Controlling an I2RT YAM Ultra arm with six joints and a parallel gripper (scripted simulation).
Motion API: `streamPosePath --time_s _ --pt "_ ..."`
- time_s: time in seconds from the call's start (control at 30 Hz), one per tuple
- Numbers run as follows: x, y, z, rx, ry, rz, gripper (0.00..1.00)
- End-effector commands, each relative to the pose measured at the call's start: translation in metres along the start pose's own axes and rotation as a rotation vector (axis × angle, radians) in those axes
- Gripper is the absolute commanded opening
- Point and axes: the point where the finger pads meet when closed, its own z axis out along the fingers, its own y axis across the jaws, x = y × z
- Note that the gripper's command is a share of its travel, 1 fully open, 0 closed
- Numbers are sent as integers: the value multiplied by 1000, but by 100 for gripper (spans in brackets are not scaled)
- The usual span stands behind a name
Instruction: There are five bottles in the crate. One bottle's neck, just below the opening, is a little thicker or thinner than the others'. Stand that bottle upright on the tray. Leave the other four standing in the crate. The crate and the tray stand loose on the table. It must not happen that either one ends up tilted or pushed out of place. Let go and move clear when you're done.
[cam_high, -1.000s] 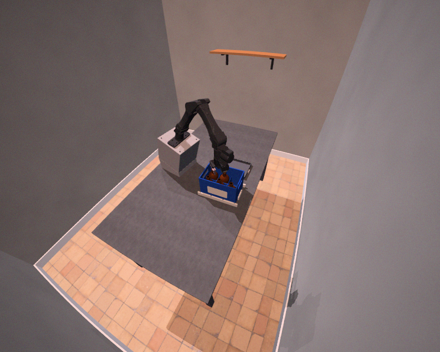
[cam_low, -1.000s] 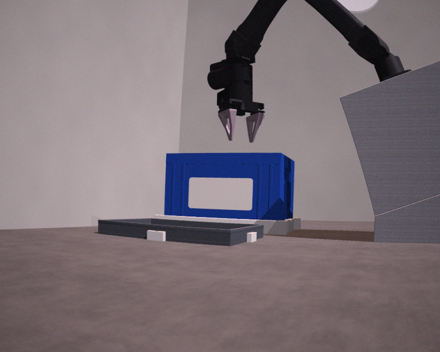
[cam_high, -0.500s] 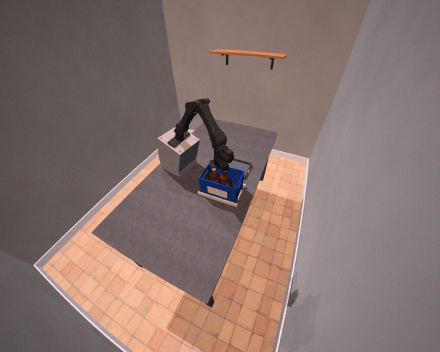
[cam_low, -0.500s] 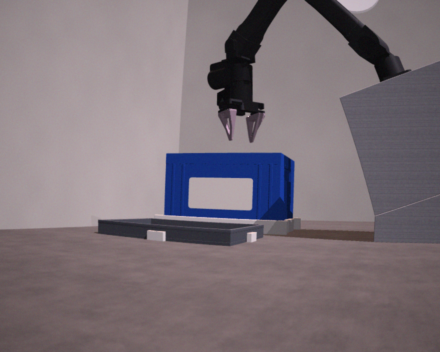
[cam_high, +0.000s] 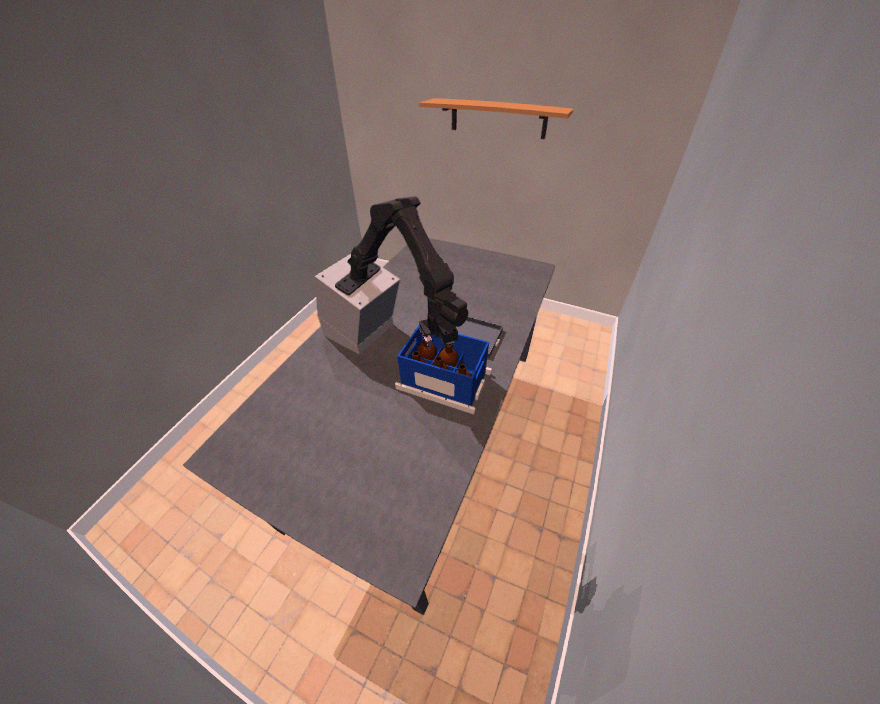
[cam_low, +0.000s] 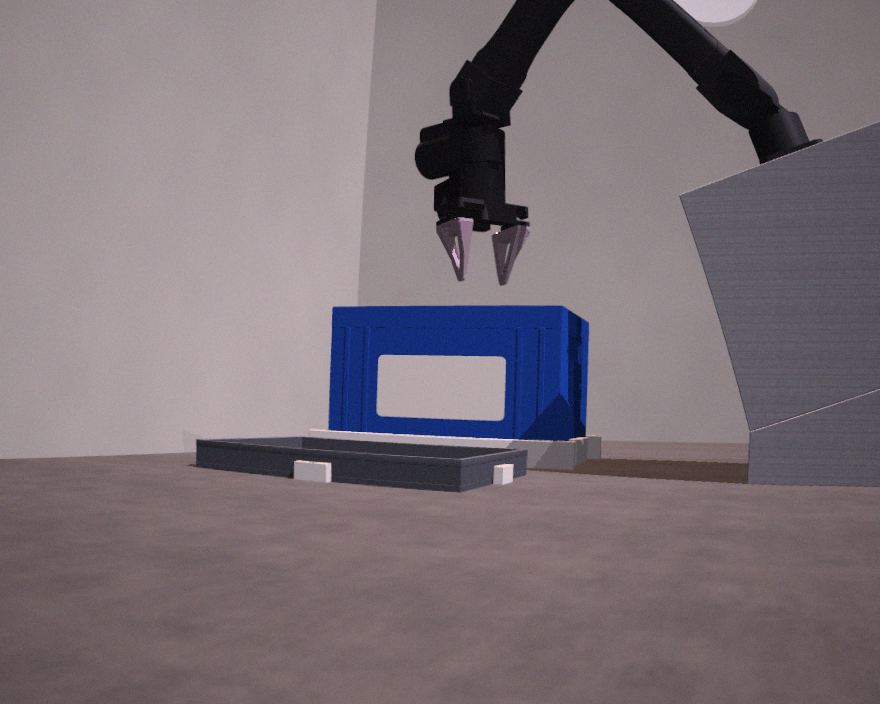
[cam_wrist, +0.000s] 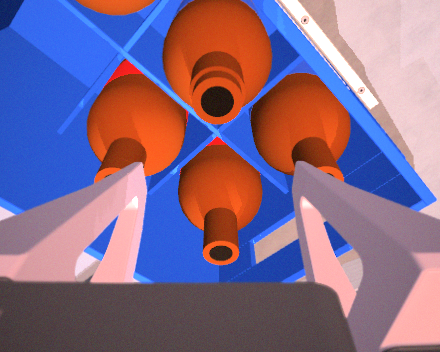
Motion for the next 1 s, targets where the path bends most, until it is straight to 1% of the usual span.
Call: streamPosePath --time_s 0.0,0.23,0.37,0.43,0.47,0.53,0.6,0.67,0.73,0.8,0.83,0.87,0.97 --pt "-15 6 -18 -22 -68 -7 61" --pt "-12 5 -15 -19 -60 -7 61" --pt "-6 2 -9 -13 -45 -7 61" --pt "-9 4 -9 -16 -52 -8 61" --pt "-9 4 -6 -15 -47 -8 61" --pt "-3 1 7 -3 -18 -6 61" --pt "1 -1 12 1 -7 -5 61" --pt "-5 2 11 -5 -23 -7 61" --pt "-5 3 5 -11 -38 -8 61" --pt "-5 3 5 -11 -38 -8 61" --pt "-18 9 0 -23 -67 -10 61" --pt "-15 7 9 -16 -50 -9 61" --pt "-10 6 17 -11 -36 -9 61"
